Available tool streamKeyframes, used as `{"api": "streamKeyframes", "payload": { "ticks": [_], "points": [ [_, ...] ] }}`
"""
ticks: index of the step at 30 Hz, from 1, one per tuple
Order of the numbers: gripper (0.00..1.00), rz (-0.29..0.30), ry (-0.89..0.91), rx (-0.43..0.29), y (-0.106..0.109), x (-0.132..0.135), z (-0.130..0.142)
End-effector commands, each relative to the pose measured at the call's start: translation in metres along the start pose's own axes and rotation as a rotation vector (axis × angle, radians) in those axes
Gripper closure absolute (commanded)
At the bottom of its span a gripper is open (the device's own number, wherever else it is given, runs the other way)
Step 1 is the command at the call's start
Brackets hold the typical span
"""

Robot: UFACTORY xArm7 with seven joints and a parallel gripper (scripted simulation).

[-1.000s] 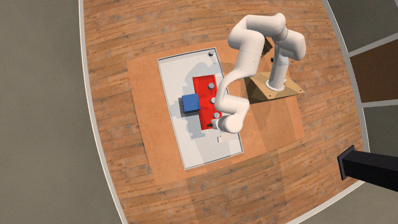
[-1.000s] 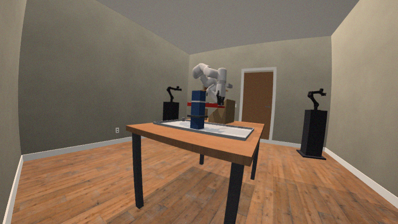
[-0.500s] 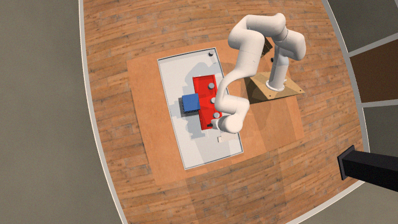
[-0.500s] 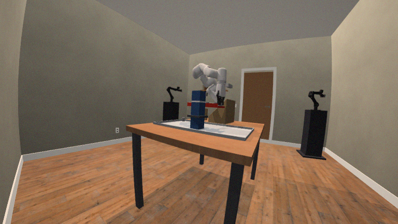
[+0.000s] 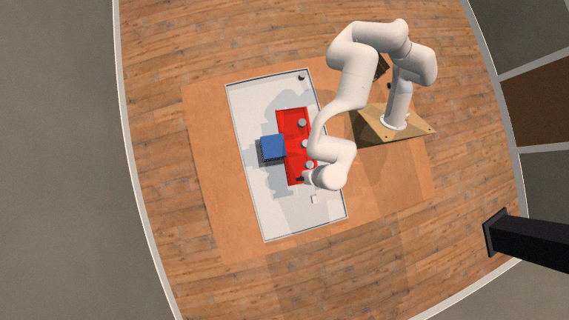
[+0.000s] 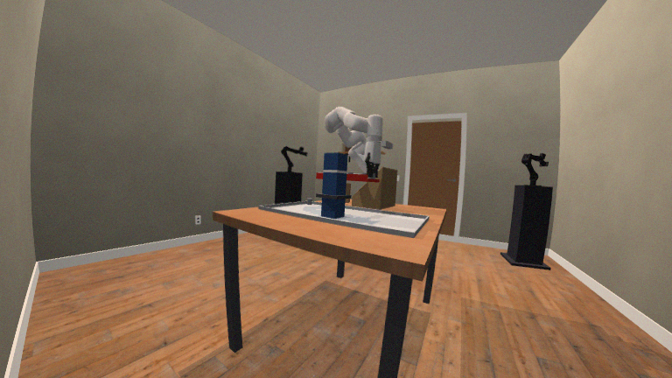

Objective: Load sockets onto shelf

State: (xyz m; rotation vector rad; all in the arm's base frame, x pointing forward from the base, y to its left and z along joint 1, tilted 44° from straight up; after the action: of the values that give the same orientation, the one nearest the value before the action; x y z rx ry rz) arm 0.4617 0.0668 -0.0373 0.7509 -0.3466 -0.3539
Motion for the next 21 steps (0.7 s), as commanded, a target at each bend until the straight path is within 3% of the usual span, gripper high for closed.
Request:
{"api": "streamKeyframes", "payload": {
  "ticks": [1, 12, 21],
  "points": [
    [0.48, 0.003, 0.000, 0.005, 0.003, 0.000, -0.001],
    [0.48, 0.003, 0.000, 0.005, 0.005, 0.000, -0.001],
    [0.48, 0.003, 0.000, 0.005, 0.020, 0.000, -0.001]
  ]
}}
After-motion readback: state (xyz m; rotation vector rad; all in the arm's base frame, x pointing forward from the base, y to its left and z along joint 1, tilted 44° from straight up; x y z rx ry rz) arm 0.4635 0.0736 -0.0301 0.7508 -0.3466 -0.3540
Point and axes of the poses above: the point where the finger pads meet when closed, its own y axis back along the fingers, its own x axis across the jaws, z = x × y, the point moved 8 cm from there along y, back along the fingers, and after that the axes turned 14 degrees about -y, right-handed, at the moved point
